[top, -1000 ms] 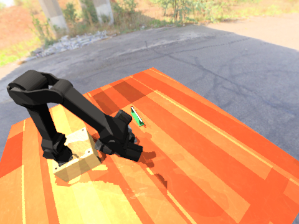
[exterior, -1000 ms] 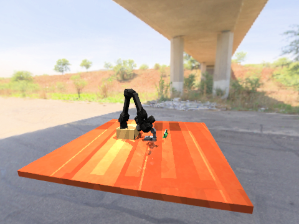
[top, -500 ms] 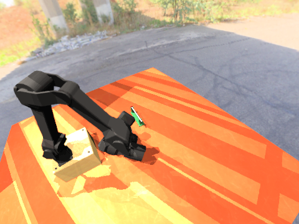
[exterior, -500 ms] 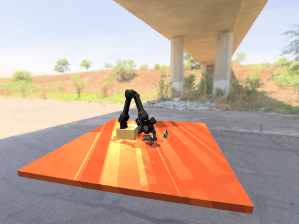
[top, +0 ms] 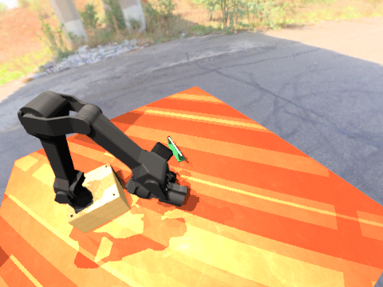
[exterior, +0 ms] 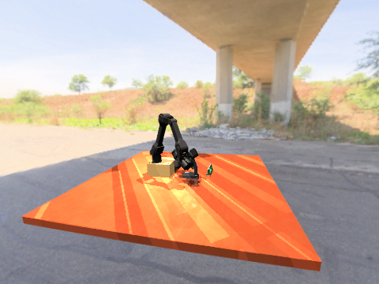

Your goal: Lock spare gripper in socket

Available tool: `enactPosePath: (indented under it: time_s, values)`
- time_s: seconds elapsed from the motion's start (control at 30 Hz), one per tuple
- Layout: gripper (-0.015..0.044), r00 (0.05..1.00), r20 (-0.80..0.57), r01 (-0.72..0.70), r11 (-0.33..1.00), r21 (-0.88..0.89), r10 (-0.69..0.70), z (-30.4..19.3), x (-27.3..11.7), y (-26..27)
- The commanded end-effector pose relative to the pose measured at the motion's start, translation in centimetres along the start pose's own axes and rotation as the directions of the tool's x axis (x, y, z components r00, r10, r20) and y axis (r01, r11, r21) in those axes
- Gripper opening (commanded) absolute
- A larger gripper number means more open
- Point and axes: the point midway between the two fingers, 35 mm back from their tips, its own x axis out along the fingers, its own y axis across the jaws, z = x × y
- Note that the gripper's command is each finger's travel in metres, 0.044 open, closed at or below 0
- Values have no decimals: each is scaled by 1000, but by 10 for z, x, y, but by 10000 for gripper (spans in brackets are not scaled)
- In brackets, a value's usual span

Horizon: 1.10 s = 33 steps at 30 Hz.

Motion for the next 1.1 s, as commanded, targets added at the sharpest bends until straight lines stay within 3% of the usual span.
enactPosePath:
  time_s: [0.0, 0.33, 1.07]
  values:
    - [184, 1000, 1, 0, 1000, -2, 0, 0, 0, 0]
    - [440, 1000, 1, 0, 1000, -2, 0, 0, 0, 0]
    - [440, 1000, -1, -11, 1000, 10, 11, -38, -23, 5]
